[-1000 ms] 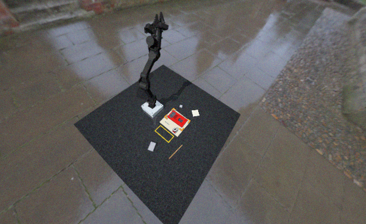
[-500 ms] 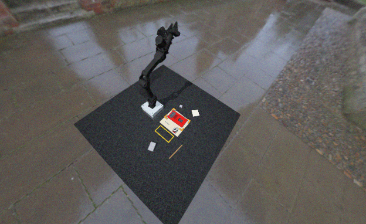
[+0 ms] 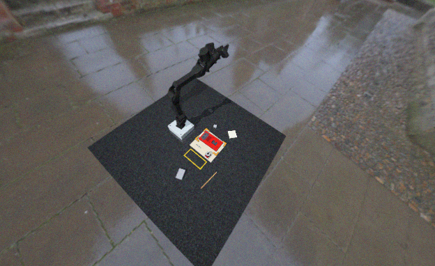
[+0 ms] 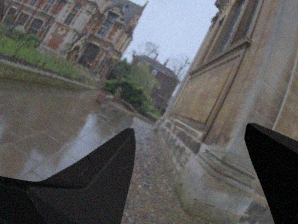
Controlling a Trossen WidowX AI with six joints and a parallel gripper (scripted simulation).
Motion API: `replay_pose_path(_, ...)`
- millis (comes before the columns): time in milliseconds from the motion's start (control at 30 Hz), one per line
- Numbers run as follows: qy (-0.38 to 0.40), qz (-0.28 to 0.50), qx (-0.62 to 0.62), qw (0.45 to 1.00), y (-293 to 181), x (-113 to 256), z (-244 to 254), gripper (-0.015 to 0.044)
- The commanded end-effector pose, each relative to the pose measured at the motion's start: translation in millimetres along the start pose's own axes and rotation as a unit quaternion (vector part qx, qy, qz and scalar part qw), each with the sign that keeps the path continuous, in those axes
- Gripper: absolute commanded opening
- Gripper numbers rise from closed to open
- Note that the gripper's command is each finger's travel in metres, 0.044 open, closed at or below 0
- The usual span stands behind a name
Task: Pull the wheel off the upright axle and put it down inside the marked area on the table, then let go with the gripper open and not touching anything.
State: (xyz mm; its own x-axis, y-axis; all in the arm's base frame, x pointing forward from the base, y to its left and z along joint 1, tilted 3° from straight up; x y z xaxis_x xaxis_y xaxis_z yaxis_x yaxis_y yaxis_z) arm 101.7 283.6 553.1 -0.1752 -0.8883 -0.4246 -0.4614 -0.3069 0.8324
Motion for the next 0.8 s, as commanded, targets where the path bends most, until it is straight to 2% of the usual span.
replay_pose_path(0, -0.021, 0.060, -0.005, 0.998, -29.8, -2.2, -15.7, 0.0300)
replay_pose_path(367, -0.094, 0.194, -0.016, 0.976, -92.2, 13.8, -62.9, 0.0300)
replay_pose_path(767, -0.167, 0.335, -0.063, 0.925, -163.8, 48.5, -115.4, 0.0300)
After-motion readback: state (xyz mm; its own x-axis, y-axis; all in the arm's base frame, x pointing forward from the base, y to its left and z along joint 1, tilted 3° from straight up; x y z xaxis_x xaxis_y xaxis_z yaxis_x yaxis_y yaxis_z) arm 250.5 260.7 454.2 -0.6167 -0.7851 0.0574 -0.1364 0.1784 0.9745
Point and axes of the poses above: the point midway between the two fingers, 35 mm back from their tips, its own x axis back along the fingers, its own z axis across the jaws, y = z × x, the point moved 9 cm from there along x, back along the fingers, and after that the axes turned 11 degrees about -x, right-handed, at the moved point
